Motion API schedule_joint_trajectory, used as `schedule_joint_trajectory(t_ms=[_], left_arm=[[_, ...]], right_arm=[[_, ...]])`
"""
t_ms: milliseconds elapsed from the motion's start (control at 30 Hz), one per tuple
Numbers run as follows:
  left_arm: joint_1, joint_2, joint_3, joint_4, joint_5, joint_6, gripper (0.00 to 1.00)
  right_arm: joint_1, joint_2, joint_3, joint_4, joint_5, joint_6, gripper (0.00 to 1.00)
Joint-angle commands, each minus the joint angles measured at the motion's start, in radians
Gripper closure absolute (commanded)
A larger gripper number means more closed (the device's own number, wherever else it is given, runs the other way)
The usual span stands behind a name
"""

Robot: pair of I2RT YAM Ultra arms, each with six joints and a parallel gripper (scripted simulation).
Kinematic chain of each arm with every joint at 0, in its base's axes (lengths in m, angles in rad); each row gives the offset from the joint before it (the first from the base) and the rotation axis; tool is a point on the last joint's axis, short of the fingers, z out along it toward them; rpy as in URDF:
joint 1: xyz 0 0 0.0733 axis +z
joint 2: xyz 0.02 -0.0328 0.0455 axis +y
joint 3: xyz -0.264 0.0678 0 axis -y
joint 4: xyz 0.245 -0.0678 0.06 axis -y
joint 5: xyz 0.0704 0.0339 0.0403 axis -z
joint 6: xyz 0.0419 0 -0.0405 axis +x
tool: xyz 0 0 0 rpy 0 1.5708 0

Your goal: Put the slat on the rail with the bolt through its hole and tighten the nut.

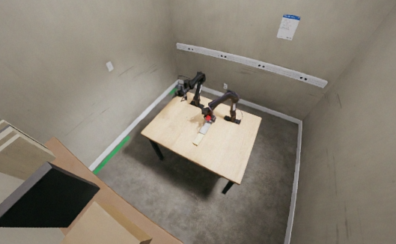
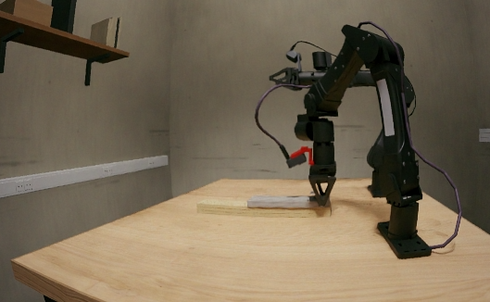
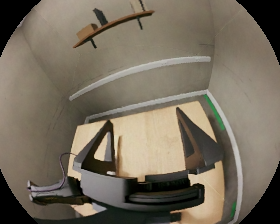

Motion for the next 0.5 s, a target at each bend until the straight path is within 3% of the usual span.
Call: schedule_joint_trajectory(t_ms=[0, 467], left_arm=[[0.000, -0.008, 0.015, -0.015, -0.001, 0.000, 0.00], [-0.013, -0.045, 0.131, -0.169, -0.020, -0.011, 0.00]], right_arm=[[0.003, -0.004, 0.017, 0.004, 0.003, 0.001, 0.00], [0.003, -0.004, 0.017, 0.004, 0.003, 0.001, 0.00]])
